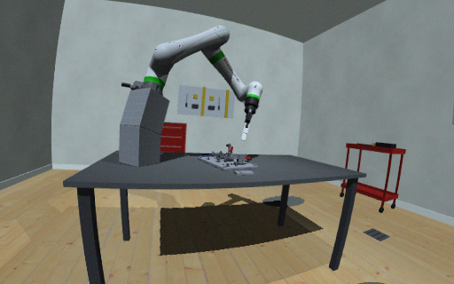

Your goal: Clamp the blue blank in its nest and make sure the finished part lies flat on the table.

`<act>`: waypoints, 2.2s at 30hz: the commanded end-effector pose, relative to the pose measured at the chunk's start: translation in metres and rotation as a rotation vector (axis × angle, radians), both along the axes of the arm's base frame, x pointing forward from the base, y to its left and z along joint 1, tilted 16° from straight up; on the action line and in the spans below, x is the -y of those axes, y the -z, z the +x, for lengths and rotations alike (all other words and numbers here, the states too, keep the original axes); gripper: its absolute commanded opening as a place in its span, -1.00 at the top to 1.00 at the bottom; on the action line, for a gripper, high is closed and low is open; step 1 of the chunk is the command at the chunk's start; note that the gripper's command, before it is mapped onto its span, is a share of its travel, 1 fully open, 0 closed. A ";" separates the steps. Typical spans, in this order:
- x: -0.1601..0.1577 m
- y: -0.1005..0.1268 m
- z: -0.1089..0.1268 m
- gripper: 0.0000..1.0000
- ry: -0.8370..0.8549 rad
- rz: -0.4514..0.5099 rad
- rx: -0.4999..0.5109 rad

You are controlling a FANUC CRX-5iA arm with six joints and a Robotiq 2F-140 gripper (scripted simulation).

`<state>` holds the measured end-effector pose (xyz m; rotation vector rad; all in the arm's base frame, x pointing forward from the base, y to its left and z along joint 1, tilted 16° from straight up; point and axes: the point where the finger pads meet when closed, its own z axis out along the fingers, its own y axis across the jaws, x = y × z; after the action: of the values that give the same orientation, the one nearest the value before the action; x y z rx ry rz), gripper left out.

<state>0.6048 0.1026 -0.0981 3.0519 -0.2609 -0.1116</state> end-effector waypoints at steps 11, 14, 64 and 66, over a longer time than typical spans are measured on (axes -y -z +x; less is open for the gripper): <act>-0.064 -0.016 -0.095 -1.00 -0.315 0.171 0.121; -0.071 -0.018 -0.114 -1.00 -0.369 0.196 0.146; -0.082 -0.021 -0.202 0.44 -0.599 0.281 0.267; -0.082 -0.021 -0.202 0.44 -0.599 0.281 0.267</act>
<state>0.4022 0.1846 -0.0776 3.2527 0.7123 0.3209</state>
